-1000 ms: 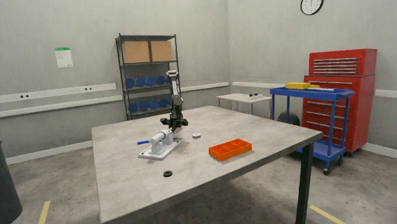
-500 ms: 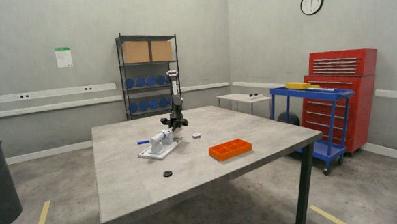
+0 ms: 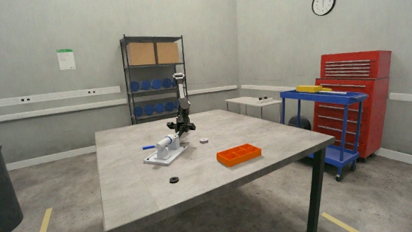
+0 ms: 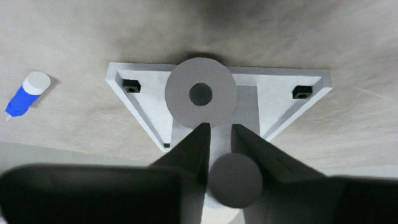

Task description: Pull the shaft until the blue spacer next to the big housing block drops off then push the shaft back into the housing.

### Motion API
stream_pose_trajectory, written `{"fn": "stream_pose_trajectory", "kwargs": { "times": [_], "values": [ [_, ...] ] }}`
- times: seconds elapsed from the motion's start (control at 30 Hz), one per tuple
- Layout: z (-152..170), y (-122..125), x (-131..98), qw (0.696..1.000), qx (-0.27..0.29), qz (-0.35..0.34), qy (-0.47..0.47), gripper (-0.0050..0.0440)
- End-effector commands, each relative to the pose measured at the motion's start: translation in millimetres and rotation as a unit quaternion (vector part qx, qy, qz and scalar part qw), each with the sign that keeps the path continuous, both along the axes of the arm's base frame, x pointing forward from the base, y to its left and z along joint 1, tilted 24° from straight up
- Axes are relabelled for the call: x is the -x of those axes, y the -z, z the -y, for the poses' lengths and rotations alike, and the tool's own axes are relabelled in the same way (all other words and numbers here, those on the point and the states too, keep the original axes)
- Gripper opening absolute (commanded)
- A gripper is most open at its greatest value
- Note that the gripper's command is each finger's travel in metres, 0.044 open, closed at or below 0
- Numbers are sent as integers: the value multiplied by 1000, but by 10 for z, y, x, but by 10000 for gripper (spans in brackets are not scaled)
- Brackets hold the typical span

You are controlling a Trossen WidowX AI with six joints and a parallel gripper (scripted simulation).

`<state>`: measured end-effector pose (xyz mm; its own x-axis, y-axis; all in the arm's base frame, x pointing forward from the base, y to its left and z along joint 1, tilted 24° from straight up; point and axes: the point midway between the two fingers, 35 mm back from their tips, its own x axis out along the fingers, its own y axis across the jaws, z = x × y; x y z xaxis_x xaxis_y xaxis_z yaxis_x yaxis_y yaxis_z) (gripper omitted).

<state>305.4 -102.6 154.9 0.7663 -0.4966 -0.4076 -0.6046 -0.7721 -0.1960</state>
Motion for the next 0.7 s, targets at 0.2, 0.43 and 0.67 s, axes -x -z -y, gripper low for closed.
{"fn": "stream_pose_trajectory", "kwargs": {
  "times": [0.2, 0.43, 0.67],
  "values": [
    [-6, -66, 21, 1000, 2, 12, 2, -50],
    [-11, -60, 28, 1000, 1, 11, 2, -50],
    [-16, -57, 33, 1000, 1, 11, 2, -50]
  ]
}}
